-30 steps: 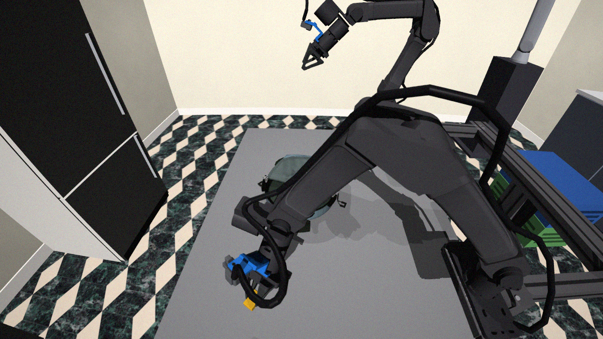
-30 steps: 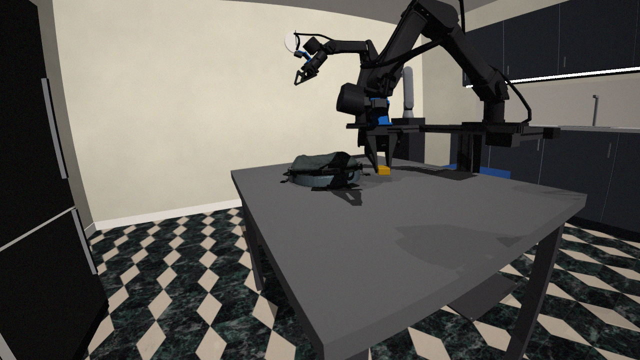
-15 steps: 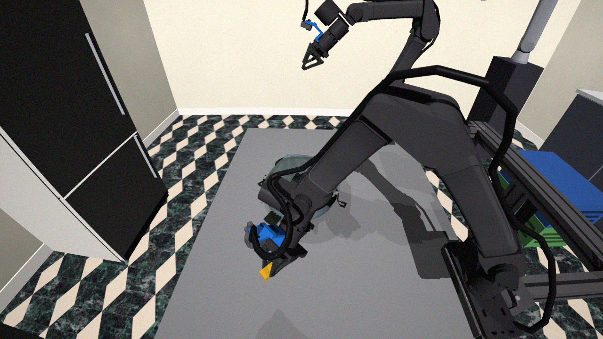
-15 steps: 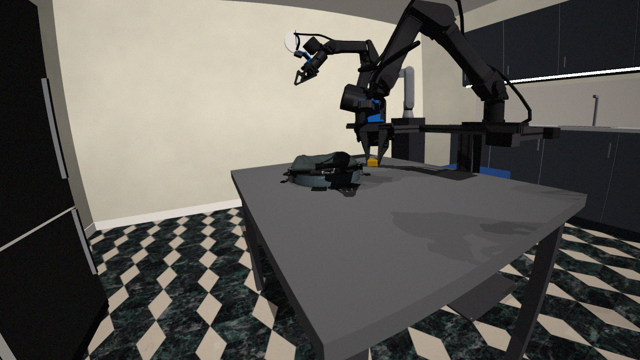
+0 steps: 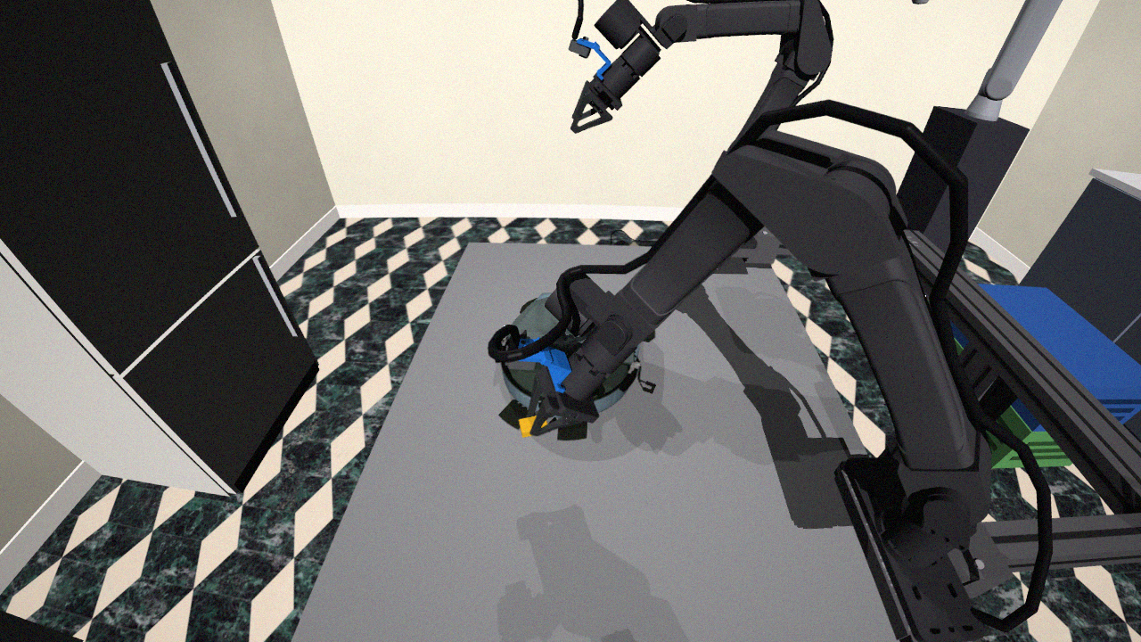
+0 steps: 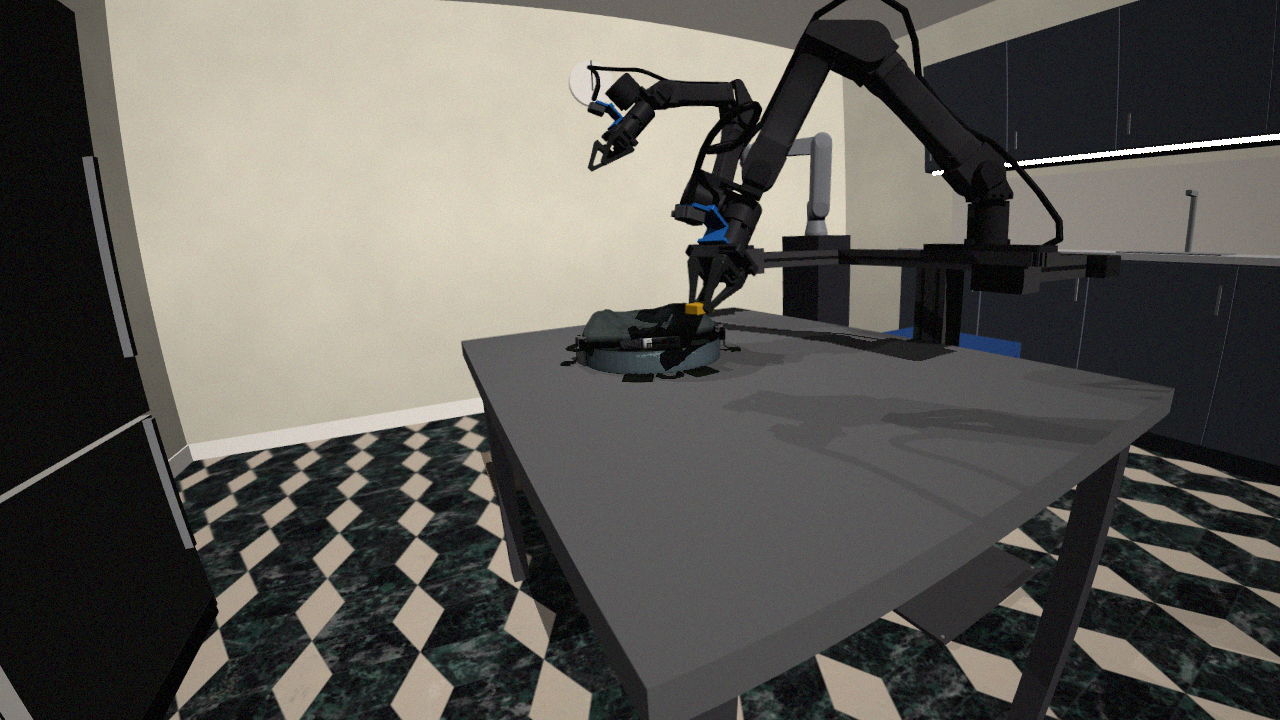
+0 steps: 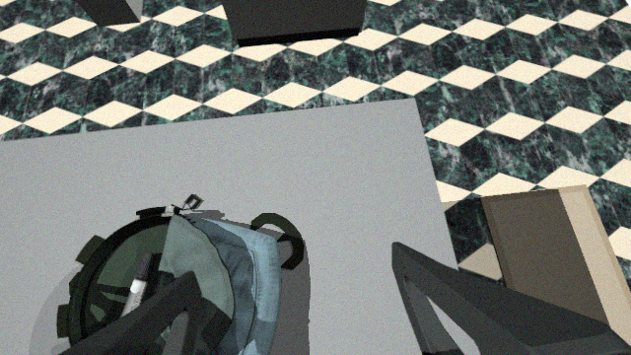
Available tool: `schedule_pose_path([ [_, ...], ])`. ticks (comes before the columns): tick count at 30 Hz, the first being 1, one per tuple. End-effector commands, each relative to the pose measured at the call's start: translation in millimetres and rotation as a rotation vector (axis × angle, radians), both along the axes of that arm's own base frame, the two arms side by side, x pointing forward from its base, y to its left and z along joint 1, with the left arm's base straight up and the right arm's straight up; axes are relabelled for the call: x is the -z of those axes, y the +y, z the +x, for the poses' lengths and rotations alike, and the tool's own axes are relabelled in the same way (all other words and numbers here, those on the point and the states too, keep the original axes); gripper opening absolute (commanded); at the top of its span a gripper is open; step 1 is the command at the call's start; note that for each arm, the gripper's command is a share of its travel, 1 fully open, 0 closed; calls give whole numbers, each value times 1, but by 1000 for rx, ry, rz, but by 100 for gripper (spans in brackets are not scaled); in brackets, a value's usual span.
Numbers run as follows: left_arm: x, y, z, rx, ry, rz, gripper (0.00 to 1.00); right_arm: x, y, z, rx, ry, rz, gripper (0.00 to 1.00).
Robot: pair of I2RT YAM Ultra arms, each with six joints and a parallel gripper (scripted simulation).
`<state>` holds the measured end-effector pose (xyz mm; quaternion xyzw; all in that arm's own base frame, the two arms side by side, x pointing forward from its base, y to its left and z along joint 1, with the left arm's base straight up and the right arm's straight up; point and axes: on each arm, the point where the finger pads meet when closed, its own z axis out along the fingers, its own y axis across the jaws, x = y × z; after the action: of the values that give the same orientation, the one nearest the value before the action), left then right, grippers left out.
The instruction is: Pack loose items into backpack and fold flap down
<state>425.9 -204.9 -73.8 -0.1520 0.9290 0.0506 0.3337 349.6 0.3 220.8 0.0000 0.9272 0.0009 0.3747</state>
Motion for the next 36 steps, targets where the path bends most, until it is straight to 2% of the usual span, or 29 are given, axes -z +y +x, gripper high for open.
schedule_pose_path([
  [1, -4, -33, 8, 128, -25, -7, 18, -6, 0, 1, 1, -17, -2, 90],
  [13, -5, -152, -12, 559, -30, -8, 18, -6, 0, 1, 1, -17, -2, 90],
  [16, -2, -155, -14, 587, -8, 5, 18, -6, 0, 1, 1, -17, -2, 90],
  [18, -2, -178, -20, 668, -9, 5, 18, -6, 0, 1, 1, -17, -2, 90],
  [36, 34, -179, -12, 655, -35, -5, 18, -6, 0, 1, 1, -17, -2, 90],
])
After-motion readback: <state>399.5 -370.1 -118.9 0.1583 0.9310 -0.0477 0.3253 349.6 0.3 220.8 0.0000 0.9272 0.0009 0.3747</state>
